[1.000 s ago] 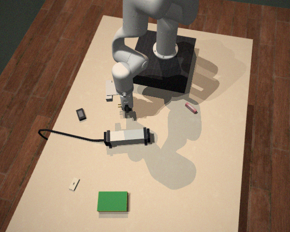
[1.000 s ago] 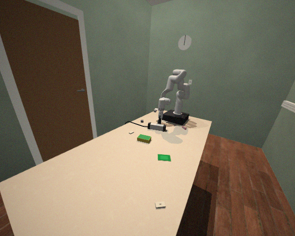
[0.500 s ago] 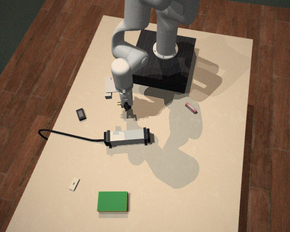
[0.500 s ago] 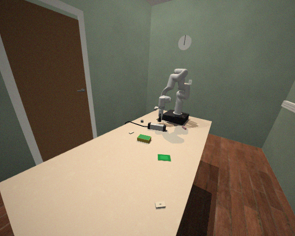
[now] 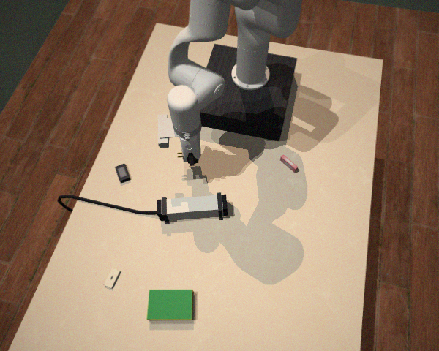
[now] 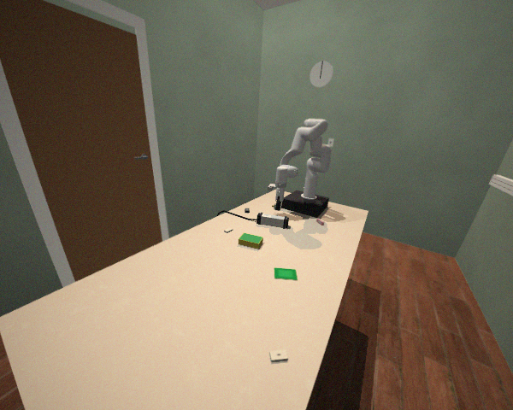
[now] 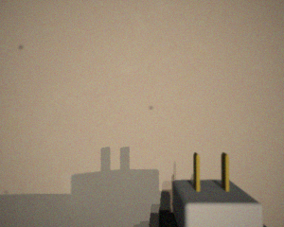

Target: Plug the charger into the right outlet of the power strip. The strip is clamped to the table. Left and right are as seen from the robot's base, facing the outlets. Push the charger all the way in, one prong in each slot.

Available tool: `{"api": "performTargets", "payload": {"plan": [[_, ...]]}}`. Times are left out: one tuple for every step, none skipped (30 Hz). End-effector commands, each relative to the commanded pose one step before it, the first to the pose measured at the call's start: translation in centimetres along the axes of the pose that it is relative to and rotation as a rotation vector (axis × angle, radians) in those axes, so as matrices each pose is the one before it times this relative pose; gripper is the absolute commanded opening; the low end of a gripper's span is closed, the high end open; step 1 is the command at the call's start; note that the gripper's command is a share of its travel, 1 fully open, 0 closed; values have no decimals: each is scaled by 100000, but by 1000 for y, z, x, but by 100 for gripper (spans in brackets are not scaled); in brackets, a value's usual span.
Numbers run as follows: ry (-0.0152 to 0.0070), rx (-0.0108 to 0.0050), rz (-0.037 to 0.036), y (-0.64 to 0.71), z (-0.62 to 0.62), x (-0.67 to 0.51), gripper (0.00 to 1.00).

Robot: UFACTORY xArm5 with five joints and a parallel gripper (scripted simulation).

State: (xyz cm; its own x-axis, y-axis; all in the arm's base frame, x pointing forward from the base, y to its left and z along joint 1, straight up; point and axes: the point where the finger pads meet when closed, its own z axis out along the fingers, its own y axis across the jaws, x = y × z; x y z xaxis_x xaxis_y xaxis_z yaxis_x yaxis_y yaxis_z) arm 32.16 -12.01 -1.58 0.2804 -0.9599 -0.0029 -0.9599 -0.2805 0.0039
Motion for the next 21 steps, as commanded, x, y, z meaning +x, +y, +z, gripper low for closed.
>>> {"api": "performTargets", "payload": {"plan": [[198, 268, 1, -107, -99, 80, 0], [0, 0, 0, 0, 0, 0, 0], [0, 0, 0, 0, 0, 0, 0], [0, 0, -35, -1, 0, 1, 0], [0, 1, -234, -7, 0, 6, 0], [1, 1, -599, -18, -1, 15, 0], [2, 3, -1098, -34, -1, 27, 0], [3, 4, -1698, -51, -2, 42, 0], [4, 5, -2370, -71, -2, 60, 0], [6, 7, -3088, -90, -3, 81, 0], [0, 0, 0, 0, 0, 0, 0], [0, 0, 0, 0, 0, 0, 0], [8, 8, -3827, -108, -3, 104, 0], [10, 9, -4563, -124, -4, 128, 0], [12, 10, -5277, -136, -4, 155, 0], [14, 11, -5951, -144, -4, 182, 0], [16, 11, -6567, -146, -4, 210, 0], [18, 11, -7112, -143, -3, 236, 0], [20, 10, -7262, -133, -3, 261, 0], [32, 15, -4757, -119, -2, 283, 0], [43, 20, -5242, -109, -1, 297, 0]]}}
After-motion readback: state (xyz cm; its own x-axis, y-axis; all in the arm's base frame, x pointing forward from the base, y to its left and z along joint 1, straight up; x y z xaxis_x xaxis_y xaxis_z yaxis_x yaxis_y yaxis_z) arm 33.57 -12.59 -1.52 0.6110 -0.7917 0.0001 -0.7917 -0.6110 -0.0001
